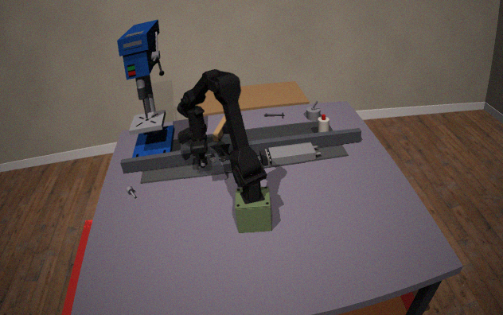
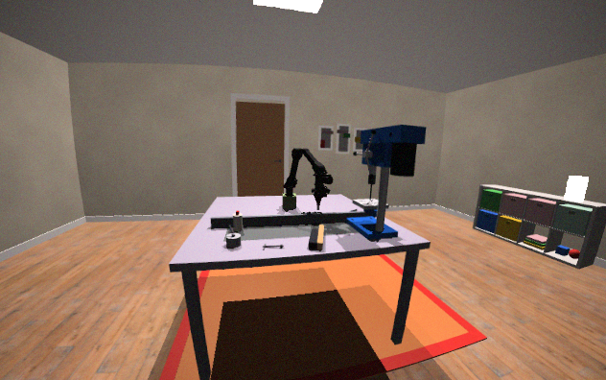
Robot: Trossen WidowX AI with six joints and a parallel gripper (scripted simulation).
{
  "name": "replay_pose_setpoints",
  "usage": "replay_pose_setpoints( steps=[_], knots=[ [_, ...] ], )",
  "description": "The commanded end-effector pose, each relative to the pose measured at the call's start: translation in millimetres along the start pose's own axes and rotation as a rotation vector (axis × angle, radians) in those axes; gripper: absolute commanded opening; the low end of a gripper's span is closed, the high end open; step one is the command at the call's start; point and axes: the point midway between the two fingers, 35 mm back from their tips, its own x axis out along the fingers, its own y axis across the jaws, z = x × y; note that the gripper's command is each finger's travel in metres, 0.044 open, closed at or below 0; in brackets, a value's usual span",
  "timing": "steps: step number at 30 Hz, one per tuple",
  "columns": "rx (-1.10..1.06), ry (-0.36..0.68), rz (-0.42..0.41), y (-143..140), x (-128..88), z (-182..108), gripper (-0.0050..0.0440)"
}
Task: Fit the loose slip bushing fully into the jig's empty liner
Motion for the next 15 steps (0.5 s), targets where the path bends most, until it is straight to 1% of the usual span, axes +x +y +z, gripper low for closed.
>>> replay_pose_setpoints(
  steps=[1,15],
  knots=[
    [-0.003,-0.010,-0.013,-14.8,-3.4,2.2,-0.0050],
    [-0.003,-0.010,-0.014,-38.7,-0.3,2.2,-0.0050]
  ],
)
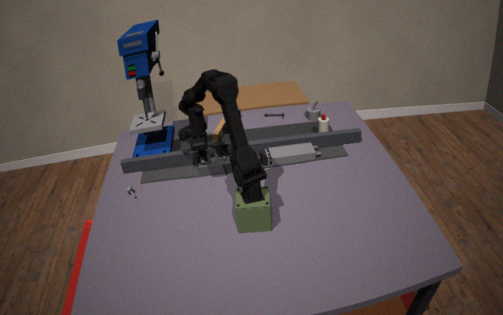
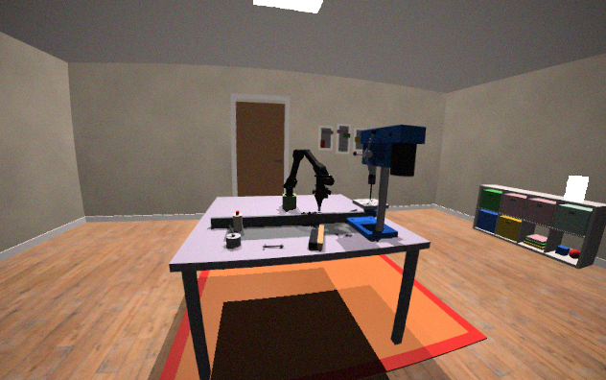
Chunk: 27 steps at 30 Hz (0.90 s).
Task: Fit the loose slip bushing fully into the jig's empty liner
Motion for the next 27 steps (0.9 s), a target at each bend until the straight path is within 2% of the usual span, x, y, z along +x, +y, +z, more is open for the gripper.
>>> replay_pose_setpoints(
  steps=[1,8,27],
  knots=[
    [-0.002,-0.010,-0.014,-14.7,-3.5,1.9,-0.0050],
    [-0.001,-0.016,-0.025,-15.6,-8.9,3.1,-0.0050],
    [-0.003,-0.005,-0.005,-18.6,-0.5,0.9,-0.0050]
  ],
)
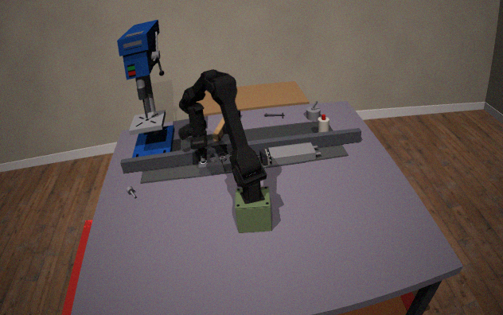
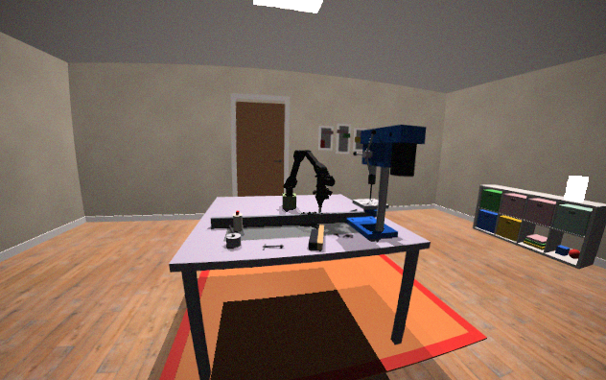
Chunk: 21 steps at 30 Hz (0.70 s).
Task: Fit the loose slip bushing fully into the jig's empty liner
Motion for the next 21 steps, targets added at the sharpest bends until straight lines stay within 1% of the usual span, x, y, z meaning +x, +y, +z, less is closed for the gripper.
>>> replay_pose_setpoints(
  steps=[1,2,3,21],
  knots=[
    [-0.002,-0.005,-0.005,-2.7,-1.9,0.3,-0.0050],
    [-0.002,-0.005,-0.005,-2.7,-1.8,0.3,-0.0050],
    [0.000,-0.011,-0.019,-3.6,-7.0,1.0,-0.0050],
    [-0.003,-0.008,-0.010,-0.2,-4.2,-1.4,-0.0050]
  ],
)
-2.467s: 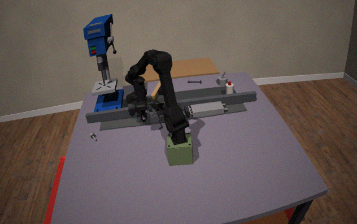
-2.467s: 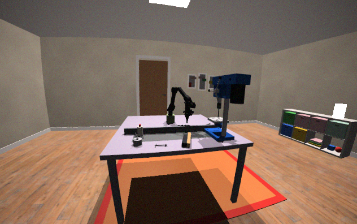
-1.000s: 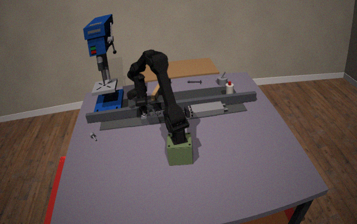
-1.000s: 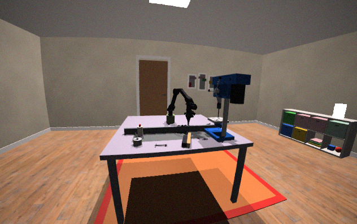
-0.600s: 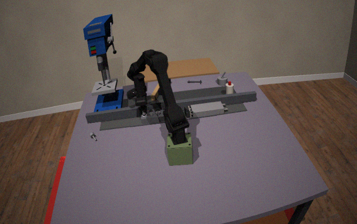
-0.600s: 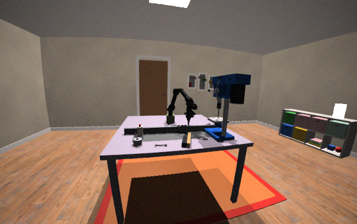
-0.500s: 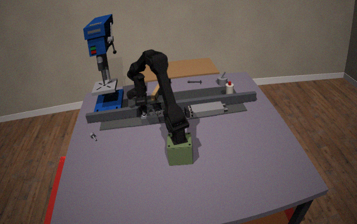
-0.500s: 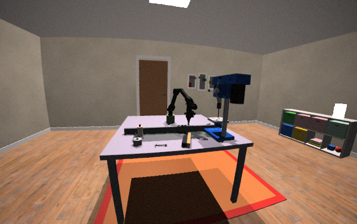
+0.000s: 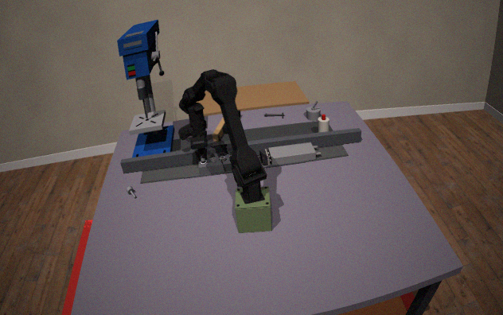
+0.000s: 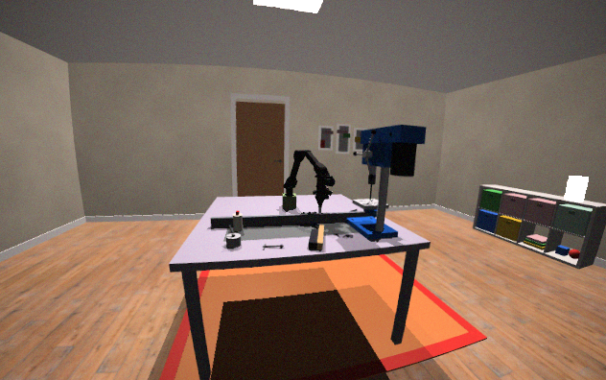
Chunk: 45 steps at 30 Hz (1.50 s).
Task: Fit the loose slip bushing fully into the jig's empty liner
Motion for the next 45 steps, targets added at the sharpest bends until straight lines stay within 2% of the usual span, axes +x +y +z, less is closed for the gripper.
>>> replay_pose_setpoints(
  steps=[1,45],
  knots=[
    [-0.003,-0.008,-0.011,-0.2,-4.6,-1.0,-0.0050],
    [0.000,-0.011,-0.020,-3.9,-7.1,1.8,-0.0050]
  ],
)
